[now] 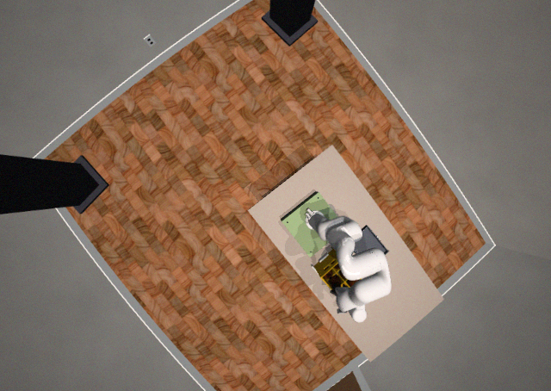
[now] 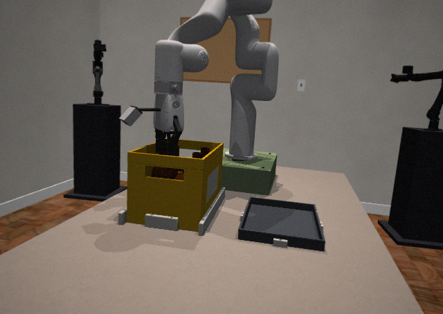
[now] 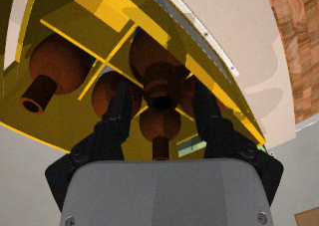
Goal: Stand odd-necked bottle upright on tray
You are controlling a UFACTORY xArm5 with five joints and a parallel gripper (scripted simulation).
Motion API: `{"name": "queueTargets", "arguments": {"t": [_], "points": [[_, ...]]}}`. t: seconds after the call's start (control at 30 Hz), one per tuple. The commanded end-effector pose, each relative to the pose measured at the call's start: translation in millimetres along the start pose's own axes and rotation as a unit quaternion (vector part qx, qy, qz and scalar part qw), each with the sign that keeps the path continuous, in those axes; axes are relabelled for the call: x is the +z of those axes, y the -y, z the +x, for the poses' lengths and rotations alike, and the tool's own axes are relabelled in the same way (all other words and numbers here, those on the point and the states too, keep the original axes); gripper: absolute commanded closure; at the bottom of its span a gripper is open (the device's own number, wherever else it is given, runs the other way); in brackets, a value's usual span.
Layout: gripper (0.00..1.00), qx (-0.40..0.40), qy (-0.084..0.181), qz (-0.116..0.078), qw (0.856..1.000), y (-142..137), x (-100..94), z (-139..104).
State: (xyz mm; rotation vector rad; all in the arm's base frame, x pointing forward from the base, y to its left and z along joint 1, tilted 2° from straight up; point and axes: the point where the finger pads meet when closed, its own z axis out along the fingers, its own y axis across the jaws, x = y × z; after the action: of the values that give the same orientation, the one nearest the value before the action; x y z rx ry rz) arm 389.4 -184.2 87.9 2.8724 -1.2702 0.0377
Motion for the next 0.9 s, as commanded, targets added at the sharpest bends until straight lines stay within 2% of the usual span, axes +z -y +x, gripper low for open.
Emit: {"name": "queueTargets", "arguments": {"t": [0.0,0.87], "points": [[0.35,0.0,-0.002,0.001,1.0,0.6,2.0,1.3],[0.35,0.0,-0.002,0.001,1.0,0.6,5.5,1.3]]}}
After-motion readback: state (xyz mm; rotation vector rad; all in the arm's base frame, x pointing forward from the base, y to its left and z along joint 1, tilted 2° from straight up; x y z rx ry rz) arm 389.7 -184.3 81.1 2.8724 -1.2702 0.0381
